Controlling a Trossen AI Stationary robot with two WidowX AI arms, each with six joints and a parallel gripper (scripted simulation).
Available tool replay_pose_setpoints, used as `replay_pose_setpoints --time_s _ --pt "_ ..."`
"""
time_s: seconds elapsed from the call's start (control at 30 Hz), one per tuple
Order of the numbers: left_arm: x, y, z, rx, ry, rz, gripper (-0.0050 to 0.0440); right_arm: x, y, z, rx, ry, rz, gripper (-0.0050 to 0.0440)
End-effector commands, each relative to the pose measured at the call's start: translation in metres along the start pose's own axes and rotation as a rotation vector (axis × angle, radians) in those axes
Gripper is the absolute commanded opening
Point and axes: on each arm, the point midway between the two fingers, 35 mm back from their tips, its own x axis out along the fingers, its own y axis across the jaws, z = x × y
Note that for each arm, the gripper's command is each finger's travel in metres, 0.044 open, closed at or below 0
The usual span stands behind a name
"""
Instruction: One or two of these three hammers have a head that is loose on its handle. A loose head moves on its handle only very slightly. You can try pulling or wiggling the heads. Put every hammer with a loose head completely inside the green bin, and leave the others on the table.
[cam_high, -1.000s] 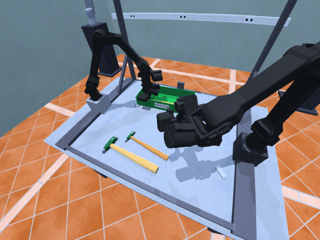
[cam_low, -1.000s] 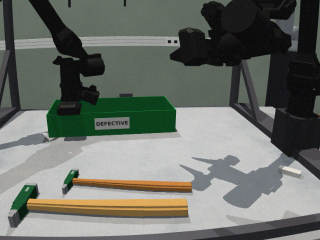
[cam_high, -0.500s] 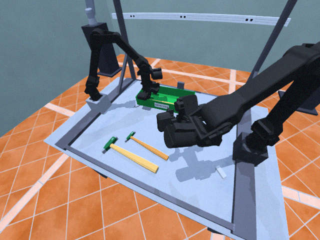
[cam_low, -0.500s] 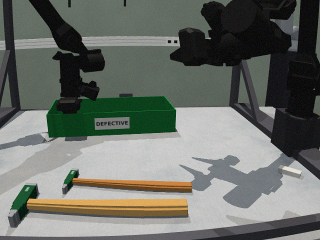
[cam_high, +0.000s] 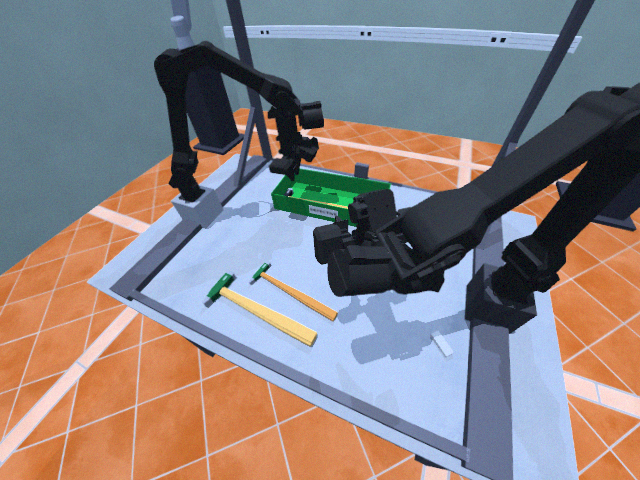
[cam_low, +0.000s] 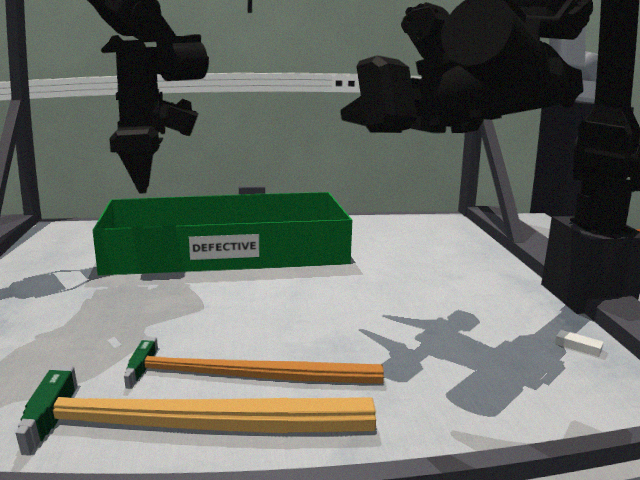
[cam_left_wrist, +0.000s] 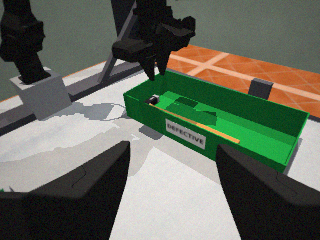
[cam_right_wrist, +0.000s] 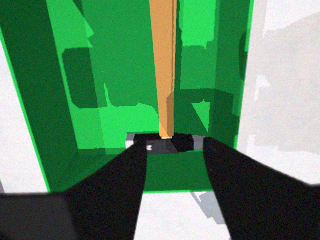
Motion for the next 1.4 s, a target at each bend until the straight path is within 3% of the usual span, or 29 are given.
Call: replay_pose_setpoints --time_s 0.0,0.17,0.23,0.47,0.6,0.73,0.8,1.03,1.3,1.37 --pt "0.003 0.009 0.001 -0.005 0.039 0.004 0.0219 -0.014 -0.021 0.004 -0.033 -0.003 -0.074 0.0174" --pt "0.013 0.020 -0.026 -0.122 0.191 0.013 0.0219 -0.008 -0.079 0.007 -0.157 0.042 -0.303 0.0174" --pt "0.013 0.020 -0.026 -0.122 0.191 0.013 0.0219 -0.008 -0.079 0.007 -0.157 0.042 -0.303 0.0174" --pt "0.023 0.033 -0.065 -0.270 0.406 0.043 0.0219 -0.014 -0.147 0.030 -0.324 0.042 -0.568 0.0174" --pt "0.027 0.040 -0.087 -0.347 0.533 0.069 0.0219 -0.012 -0.180 0.038 -0.434 0.095 -0.641 0.0174" --pt "0.028 0.045 -0.108 -0.416 0.659 0.103 0.0219 -0.001 -0.204 0.039 -0.552 0.170 -0.606 0.0174" --pt "0.028 0.045 -0.108 -0.416 0.659 0.103 0.0219 -0.001 -0.204 0.039 -0.552 0.170 -0.606 0.0174" --pt "0.028 0.053 -0.143 -0.515 0.877 0.181 0.0219 0.024 -0.238 0.035 -0.762 0.262 -0.472 0.0174" --pt "0.023 0.062 -0.178 -0.589 1.121 0.300 0.0219 0.050 -0.273 0.028 -1.003 0.279 -0.304 0.0174" --pt "0.023 0.062 -0.178 -0.589 1.121 0.300 0.0219 0.050 -0.273 0.028 -1.003 0.279 -0.304 0.0174"
